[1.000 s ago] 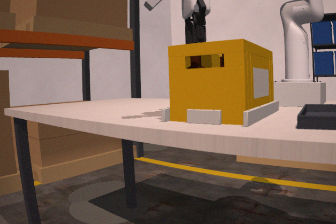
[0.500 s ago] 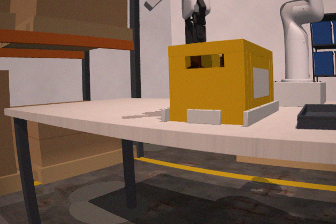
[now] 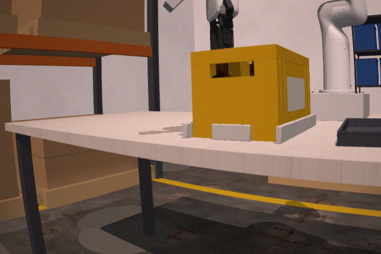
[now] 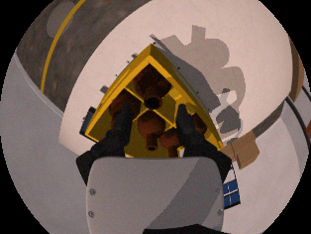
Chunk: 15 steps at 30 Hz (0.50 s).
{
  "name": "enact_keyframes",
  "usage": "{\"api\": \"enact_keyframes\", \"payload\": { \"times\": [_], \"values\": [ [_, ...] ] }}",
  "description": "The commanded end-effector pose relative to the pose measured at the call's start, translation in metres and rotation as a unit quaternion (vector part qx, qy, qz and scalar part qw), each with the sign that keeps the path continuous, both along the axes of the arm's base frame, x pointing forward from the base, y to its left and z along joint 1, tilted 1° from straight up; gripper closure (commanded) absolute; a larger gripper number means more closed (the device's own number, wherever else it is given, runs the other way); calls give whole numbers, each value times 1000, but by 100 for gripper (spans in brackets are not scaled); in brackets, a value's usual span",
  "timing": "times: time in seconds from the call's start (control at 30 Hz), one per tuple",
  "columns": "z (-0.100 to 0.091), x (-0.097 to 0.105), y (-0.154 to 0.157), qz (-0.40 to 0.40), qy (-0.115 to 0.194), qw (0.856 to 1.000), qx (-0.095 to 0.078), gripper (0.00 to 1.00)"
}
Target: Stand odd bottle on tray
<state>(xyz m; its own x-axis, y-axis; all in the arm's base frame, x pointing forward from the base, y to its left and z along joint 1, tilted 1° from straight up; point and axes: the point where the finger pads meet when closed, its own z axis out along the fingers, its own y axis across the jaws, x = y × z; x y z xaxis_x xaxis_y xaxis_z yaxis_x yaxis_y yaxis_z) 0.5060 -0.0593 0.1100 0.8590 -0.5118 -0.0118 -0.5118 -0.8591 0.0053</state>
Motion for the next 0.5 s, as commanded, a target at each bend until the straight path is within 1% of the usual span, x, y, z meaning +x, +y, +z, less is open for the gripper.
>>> {"api": "enact_keyframes", "payload": {
  "times": [0.0, 0.47],
  "values": [
    [1, 1, 0, 0, -2, 1000, 0, 35],
    [-6, 1, 0, 0, -2, 1000, 0, 35]
  ]
}}
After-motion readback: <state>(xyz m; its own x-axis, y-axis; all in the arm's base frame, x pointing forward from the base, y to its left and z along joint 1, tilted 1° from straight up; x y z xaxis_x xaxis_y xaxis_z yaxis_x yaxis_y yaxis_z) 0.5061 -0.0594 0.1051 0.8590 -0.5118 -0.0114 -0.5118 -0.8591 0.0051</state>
